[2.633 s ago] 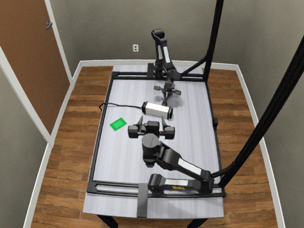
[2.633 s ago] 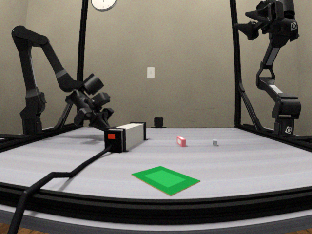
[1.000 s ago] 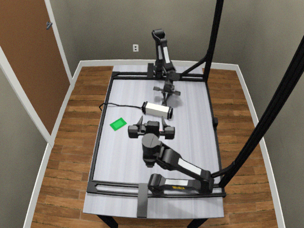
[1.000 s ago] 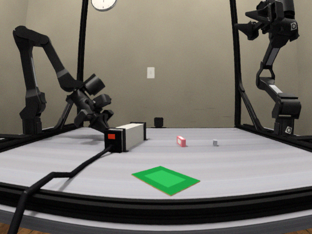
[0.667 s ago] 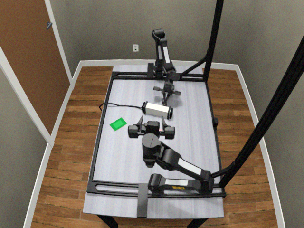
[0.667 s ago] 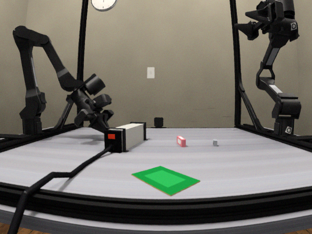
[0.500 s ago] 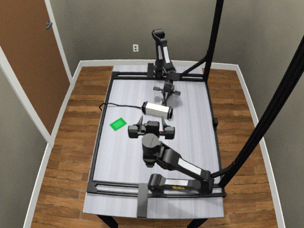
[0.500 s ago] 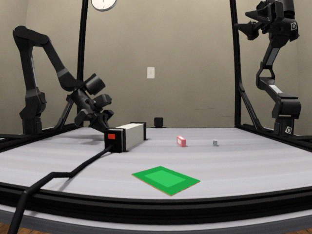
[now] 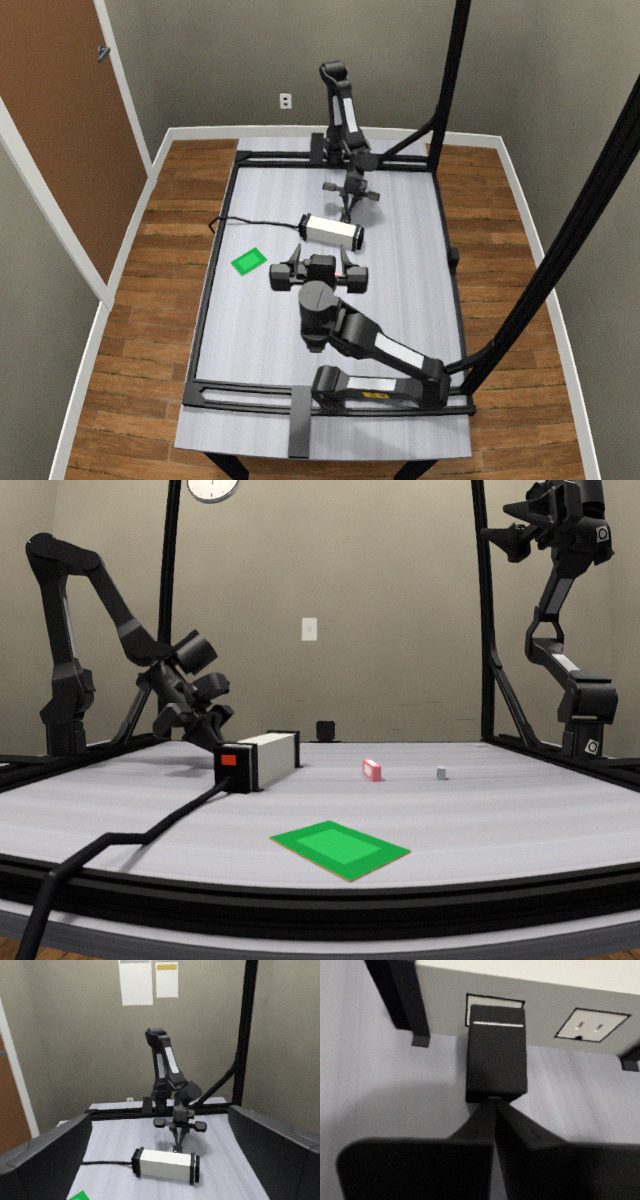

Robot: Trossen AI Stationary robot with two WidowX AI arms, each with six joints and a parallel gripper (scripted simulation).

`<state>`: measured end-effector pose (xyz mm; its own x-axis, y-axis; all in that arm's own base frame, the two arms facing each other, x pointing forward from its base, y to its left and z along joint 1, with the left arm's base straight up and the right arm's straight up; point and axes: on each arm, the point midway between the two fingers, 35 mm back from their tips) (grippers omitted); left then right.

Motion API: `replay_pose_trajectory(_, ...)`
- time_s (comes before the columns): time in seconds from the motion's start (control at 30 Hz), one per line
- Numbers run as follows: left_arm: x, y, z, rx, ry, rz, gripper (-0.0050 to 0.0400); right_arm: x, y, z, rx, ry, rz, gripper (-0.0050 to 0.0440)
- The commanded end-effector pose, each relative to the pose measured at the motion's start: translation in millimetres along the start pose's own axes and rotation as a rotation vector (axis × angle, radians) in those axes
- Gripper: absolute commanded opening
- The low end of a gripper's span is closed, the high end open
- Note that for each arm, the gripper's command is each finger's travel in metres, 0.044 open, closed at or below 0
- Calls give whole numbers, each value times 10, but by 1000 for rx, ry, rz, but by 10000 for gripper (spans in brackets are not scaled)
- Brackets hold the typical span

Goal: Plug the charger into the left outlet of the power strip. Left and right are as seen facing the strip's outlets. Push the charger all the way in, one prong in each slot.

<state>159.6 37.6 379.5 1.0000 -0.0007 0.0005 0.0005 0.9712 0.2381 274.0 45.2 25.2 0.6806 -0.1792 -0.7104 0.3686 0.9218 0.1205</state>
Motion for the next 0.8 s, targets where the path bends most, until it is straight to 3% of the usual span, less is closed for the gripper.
replay_pose_trajectory(0.0, -1, 1, 25, 5, -1, 0, 400, -40, 126, 403, 66, -101, 25, -50)
replay_pose_trajectory(0.77, -1, 1, 25, 5, -1, 0, 400, -55, 138, 478, 66, -102, 25, -50)
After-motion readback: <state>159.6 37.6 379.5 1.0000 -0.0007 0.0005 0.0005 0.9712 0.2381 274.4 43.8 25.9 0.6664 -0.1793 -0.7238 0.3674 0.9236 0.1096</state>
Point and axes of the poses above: on each arm, the point midway between the two fingers, 35 mm back from their tips, its own x axis out along the fingers, its own y axis across the jaws, z = x × y, and after that the axes turned 14 degrees about x, right-handed
